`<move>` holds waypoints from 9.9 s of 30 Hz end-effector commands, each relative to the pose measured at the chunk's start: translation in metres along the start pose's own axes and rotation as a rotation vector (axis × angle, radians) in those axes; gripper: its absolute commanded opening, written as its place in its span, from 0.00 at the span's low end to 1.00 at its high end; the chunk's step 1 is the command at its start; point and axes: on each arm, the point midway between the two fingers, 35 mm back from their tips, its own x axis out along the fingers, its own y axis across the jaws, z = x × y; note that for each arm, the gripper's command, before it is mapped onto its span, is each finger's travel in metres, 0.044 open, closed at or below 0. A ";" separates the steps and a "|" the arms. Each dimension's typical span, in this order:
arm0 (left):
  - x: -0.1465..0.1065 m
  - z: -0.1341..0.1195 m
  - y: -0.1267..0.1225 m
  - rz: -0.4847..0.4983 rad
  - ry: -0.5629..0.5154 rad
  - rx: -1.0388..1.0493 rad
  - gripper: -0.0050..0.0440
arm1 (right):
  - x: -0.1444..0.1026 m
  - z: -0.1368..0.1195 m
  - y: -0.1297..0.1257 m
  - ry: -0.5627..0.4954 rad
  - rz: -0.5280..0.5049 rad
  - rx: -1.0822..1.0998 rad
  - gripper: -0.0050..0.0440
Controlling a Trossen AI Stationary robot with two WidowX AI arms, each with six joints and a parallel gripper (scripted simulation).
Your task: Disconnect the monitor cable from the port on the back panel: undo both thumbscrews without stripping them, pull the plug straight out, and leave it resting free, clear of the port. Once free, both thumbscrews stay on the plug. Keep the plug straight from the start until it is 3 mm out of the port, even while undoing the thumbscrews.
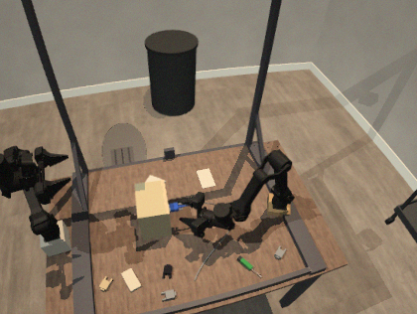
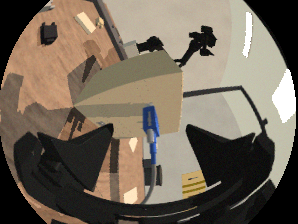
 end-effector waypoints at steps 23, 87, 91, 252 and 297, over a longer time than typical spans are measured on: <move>-0.005 -0.004 -0.015 0.176 0.037 0.264 0.61 | 0.000 0.003 0.001 -0.002 0.003 -0.007 1.00; -0.006 -0.003 -0.006 -0.045 0.037 -0.068 0.10 | 0.000 0.003 0.001 -0.002 0.003 -0.007 1.00; -0.006 -0.004 -0.005 -0.073 0.037 -0.110 0.10 | 0.000 0.003 0.001 -0.002 0.003 -0.007 1.00; -0.006 -0.003 -0.009 0.041 0.037 0.061 0.10 | 0.000 0.003 0.001 -0.002 0.003 -0.007 1.00; -0.006 -0.004 -0.001 -0.153 0.037 -0.229 0.10 | 0.000 0.003 0.001 -0.002 0.003 -0.007 1.00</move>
